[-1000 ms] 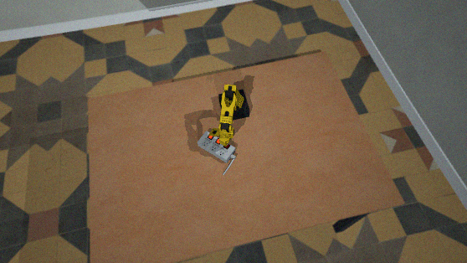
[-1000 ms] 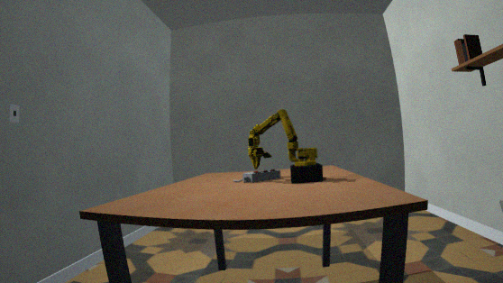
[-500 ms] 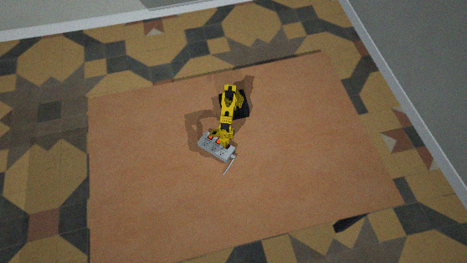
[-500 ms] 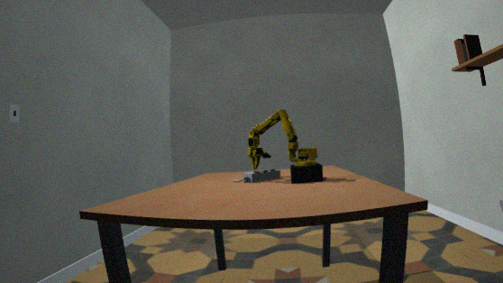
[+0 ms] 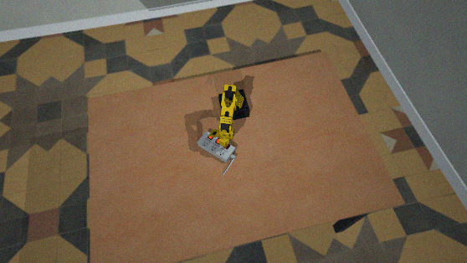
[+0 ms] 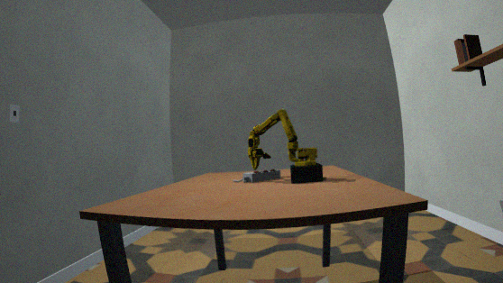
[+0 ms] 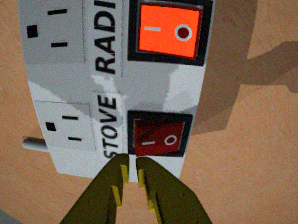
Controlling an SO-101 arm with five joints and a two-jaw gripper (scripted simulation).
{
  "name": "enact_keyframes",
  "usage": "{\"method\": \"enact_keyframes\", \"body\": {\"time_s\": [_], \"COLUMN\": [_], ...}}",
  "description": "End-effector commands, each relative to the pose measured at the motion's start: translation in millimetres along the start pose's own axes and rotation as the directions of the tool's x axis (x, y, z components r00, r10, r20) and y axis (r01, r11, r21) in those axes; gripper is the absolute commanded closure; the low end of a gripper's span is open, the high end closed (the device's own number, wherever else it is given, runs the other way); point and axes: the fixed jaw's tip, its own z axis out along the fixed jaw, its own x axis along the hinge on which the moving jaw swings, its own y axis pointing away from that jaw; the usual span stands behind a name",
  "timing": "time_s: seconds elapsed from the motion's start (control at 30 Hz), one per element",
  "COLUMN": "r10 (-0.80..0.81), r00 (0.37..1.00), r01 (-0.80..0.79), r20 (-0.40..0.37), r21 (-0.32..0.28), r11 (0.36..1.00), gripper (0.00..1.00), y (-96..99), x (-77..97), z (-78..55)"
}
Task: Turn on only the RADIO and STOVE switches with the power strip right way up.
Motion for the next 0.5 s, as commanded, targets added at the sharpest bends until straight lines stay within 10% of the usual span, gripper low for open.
{"method": "enact_keyframes", "body": {"time_s": [0.0,0.47], "r10": [0.003,0.003], "r00": [1.0,1.0], "r01": [-0.003,-0.003], "r20": [0.009,0.009], "r21": [0.026,0.026], "r11": [1.0,1.0], "gripper": [1.0,1.0], "y": [-4.1,-6.5], "x": [-3.9,-4.8], "z": [5.8,7.3]}}
